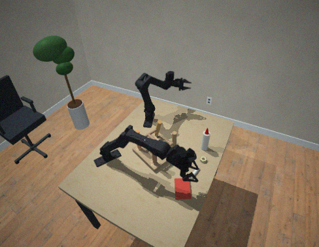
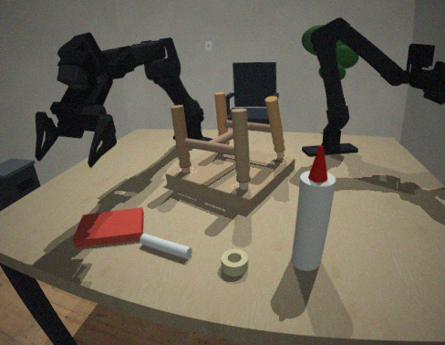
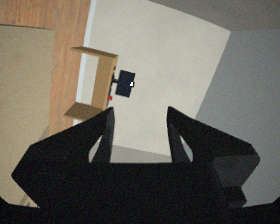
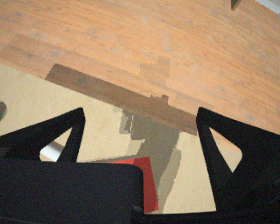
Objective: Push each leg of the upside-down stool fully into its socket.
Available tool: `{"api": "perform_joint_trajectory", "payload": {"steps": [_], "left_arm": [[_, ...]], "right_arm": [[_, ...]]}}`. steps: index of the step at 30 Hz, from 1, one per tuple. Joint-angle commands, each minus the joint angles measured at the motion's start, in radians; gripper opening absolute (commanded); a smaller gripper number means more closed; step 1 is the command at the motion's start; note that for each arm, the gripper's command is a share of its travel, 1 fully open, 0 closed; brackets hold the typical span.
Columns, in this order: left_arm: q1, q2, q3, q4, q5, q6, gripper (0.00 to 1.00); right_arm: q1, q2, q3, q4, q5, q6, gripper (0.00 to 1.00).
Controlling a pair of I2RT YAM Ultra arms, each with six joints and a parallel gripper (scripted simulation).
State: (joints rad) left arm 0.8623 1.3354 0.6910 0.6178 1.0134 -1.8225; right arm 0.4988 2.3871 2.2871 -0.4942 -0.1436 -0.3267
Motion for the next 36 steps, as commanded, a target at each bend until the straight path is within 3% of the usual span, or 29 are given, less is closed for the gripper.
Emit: {"api": "perform_joint_trajectory", "payload": {"steps": [1, 18, 19, 35, 36], "left_arm": [[0.0, -0.014, 0.018, 0.013, 0.0, 0.008, 0.46], [0.0, -0.015, 0.017, 0.013, 0.0, 0.008, 0.46], [0.0, -0.015, 0.017, 0.013, 0.0, 0.008, 0.69], [0.0, -0.015, 0.017, 0.013, 0.0, 0.008, 0.69], [0.0, -0.015, 0.017, 0.013, 0.0, 0.008, 0.69]], "right_arm": [[0.0, -0.021, 0.016, 0.007, -0.004, 0.002, 1.0], [0.0, -0.022, 0.014, 0.007, -0.004, 0.002, 1.0], [0.0, -0.022, 0.014, 0.007, -0.004, 0.002, 1.0], [0.0, -0.022, 0.014, 0.007, -0.004, 0.002, 1.0], [0.0, -0.022, 0.014, 0.007, -0.004, 0.002, 0.69]]}}
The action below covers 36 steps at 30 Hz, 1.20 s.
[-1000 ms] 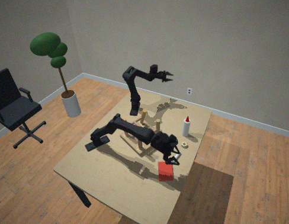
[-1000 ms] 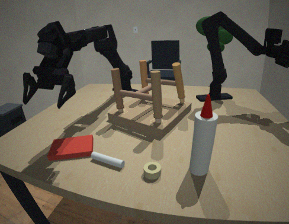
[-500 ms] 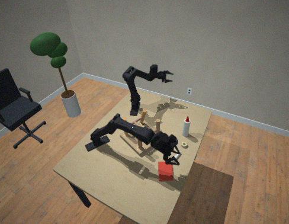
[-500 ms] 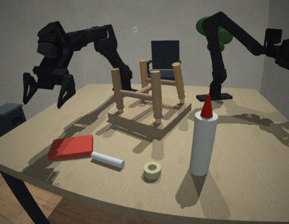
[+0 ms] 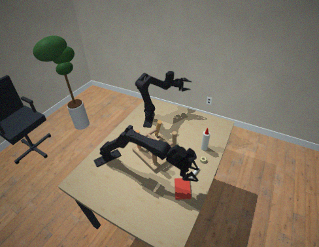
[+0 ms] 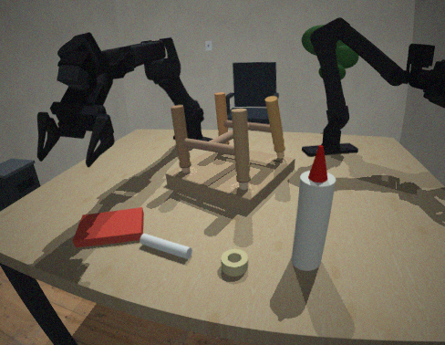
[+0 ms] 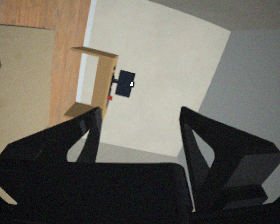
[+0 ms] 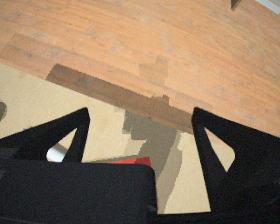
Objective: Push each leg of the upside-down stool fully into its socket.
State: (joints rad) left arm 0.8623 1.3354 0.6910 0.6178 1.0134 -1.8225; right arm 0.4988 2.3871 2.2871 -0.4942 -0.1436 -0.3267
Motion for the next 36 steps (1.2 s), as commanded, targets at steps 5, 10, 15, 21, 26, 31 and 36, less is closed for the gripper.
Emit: {"api": "perform_joint_trajectory", "payload": {"steps": [5, 10, 15, 21, 26, 31, 36], "left_arm": [[0.0, -0.015, 0.017, 0.013, 0.0, 0.008, 0.69], [0.0, -0.015, 0.017, 0.013, 0.0, 0.008, 0.69], [0.0, -0.015, 0.017, 0.013, 0.0, 0.008, 0.69], [-0.036, -0.038, 0.045, -0.015, -0.053, 0.092, 0.69], [-0.096, -0.059, 0.057, -0.049, -0.139, 0.244, 0.69], [-0.164, -0.082, 0.081, -0.093, -0.231, 0.417, 0.69], [-0.24, -0.107, 0.119, -0.168, -0.323, 0.596, 0.69]], "right_arm": [[0.0, -0.022, 0.014, 0.007, -0.004, 0.002, 0.69], [0.0, -0.022, 0.014, 0.007, -0.004, 0.002, 0.69], [0.0, -0.022, 0.014, 0.007, -0.004, 0.002, 0.69], [-0.033, -0.086, -0.046, 0.048, 0.018, 0.022, 0.69], [-0.069, -0.185, -0.131, 0.091, 0.03, 0.053, 0.69], [-0.108, -0.29, -0.233, 0.131, 0.042, 0.086, 0.69], [-0.148, -0.404, -0.343, 0.174, 0.05, 0.112, 0.69]]}}
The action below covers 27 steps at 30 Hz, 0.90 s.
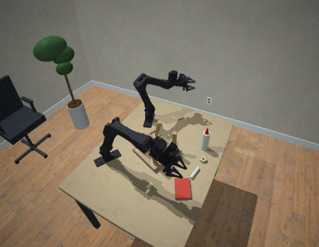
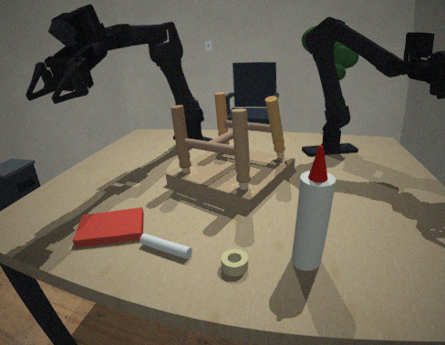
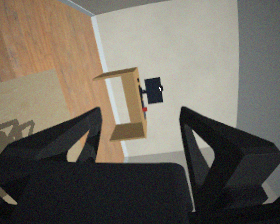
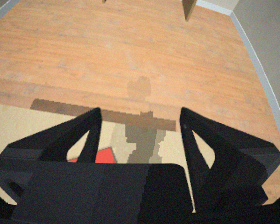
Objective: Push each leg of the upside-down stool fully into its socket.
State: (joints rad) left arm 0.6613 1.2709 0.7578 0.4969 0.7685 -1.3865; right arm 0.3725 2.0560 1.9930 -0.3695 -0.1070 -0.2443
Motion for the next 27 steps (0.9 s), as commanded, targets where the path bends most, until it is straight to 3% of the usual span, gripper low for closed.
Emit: {"api": "perform_joint_trajectory", "payload": {"steps": [1, 11, 13, 27], "left_arm": [[-0.059, -0.054, 0.062, -0.062, -0.101, 0.201, 0.69], [-0.255, -0.125, 0.153, -0.232, -0.326, 0.634, 0.69], [-0.255, -0.125, 0.153, -0.232, -0.326, 0.634, 0.69], [-0.547, -0.225, 0.282, -0.47, -0.675, 1.274, 0.69]], "right_arm": [[-0.035, -0.103, -0.076, 0.061, 0.021, 0.039, 0.69], [-0.153, -0.424, -0.376, 0.189, 0.057, 0.12, 0.69], [-0.153, -0.424, -0.376, 0.189, 0.057, 0.12, 0.69], [-0.318, -0.873, -0.799, 0.364, 0.108, 0.23, 0.69]]}}
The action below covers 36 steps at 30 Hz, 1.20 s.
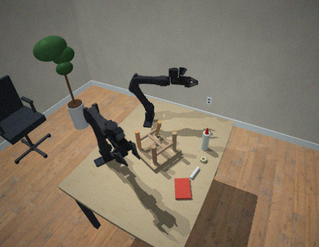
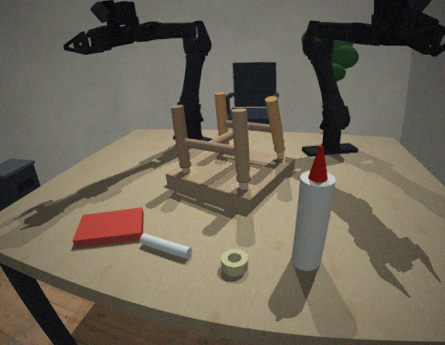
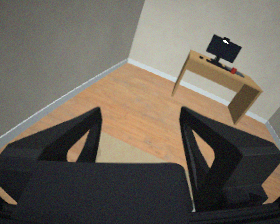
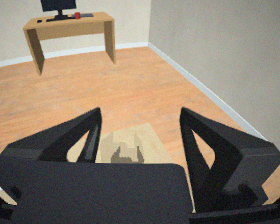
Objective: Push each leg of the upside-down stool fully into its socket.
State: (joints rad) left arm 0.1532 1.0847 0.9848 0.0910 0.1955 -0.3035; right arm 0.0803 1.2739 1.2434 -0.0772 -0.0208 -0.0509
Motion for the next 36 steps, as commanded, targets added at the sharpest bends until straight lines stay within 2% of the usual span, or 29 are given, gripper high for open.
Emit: {"api": "perform_joint_trajectory", "payload": {"steps": [1, 3, 4, 10, 16, 17, 23, 27, 36], "left_arm": [[-0.057, -0.043, 0.063, -0.081, -0.125, 0.233, 0.69], [-0.057, -0.043, 0.063, -0.081, -0.125, 0.233, 0.69], [-0.085, -0.03, 0.079, -0.108, -0.165, 0.276, 0.69], [-0.161, -0.066, 0.109, -0.133, -0.234, 0.359, 0.69], [-0.159, -0.072, 0.116, -0.084, -0.212, 0.308, 0.69], [-0.151, -0.07, 0.117, -0.082, -0.212, 0.307, 0.0], [-0.154, -0.025, 0.117, -0.077, -0.199, 0.303, 0.0], [-0.151, -0.032, 0.114, -0.074, -0.195, 0.301, 0.0], [-0.147, -0.032, 0.085, -0.072, -0.192, 0.298, 0.0]], "right_arm": [[-0.036, -0.117, -0.078, 0.082, 0.024, 0.043, 0.69], [-0.036, -0.117, -0.078, 0.082, 0.024, 0.043, 0.69], [-0.048, -0.13, -0.109, 0.095, 0.015, 0.049, 0.69], [-0.085, -0.247, -0.198, 0.124, 0.03, 0.064, 0.69], [-0.094, -0.263, -0.168, 0.072, 0.028, 0.048, 0.69], [-0.093, -0.264, -0.164, 0.071, 0.03, 0.047, 0.69], [-0.076, -0.254, -0.163, 0.068, 0.024, 0.047, 0.69], [-0.068, -0.211, -0.162, 0.067, 0.029, 0.047, 0.69], [-0.072, -0.226, -0.162, 0.073, 0.027, 0.047, 0.69]]}}
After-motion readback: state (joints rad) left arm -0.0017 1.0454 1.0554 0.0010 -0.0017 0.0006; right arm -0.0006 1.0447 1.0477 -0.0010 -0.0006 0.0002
